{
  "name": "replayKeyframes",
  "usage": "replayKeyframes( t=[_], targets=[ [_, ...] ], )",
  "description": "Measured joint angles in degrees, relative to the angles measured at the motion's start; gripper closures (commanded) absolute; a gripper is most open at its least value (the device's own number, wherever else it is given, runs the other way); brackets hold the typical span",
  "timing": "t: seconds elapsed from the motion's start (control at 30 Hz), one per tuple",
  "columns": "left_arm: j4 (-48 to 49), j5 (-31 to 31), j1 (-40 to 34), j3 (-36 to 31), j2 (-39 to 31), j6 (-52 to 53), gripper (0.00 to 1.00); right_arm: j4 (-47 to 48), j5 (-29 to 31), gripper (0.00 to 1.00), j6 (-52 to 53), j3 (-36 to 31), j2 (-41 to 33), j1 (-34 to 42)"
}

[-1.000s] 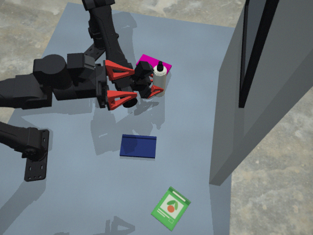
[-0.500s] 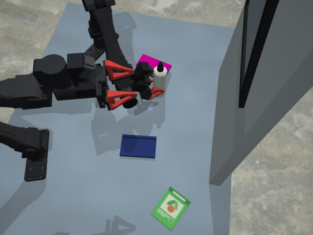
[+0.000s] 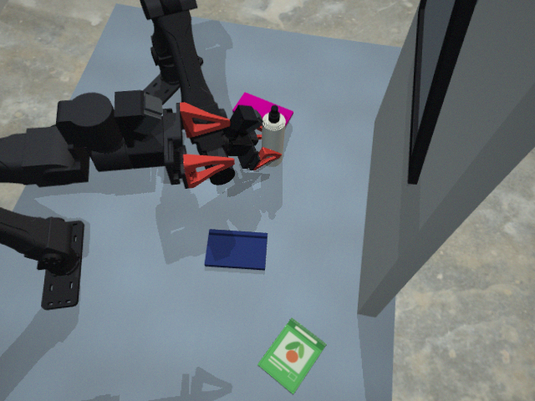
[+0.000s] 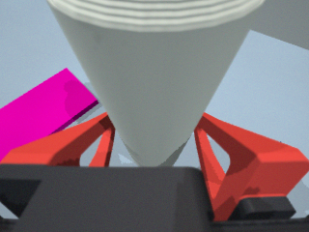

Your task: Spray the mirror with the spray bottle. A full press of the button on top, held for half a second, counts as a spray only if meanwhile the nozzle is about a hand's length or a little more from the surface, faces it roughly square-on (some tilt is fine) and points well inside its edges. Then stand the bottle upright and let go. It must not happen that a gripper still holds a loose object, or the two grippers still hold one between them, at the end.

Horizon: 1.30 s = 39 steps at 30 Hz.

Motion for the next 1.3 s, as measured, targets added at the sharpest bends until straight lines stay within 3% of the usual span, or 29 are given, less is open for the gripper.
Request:
replayKeyframes(
  t=[0.33,0.73,1.3],
  targets=[
    [-1.33,-0.09,0.00,0.72,-1.14,0.04,0.33,0.00,0.00,0.24,0.00,0.00,0.00,0.00],
    [-11.02,-0.20,0.00,6.12,-6.58,0.20,0.33,0.00,0.00,0.24,0.00,0.00,0.00,0.00],
    [-13.11,-0.22,-0.15,6.36,-6.34,-0.31,0.33,0.02,0.04,0.24,-0.07,0.00,0.00,0.00]
  ],
)
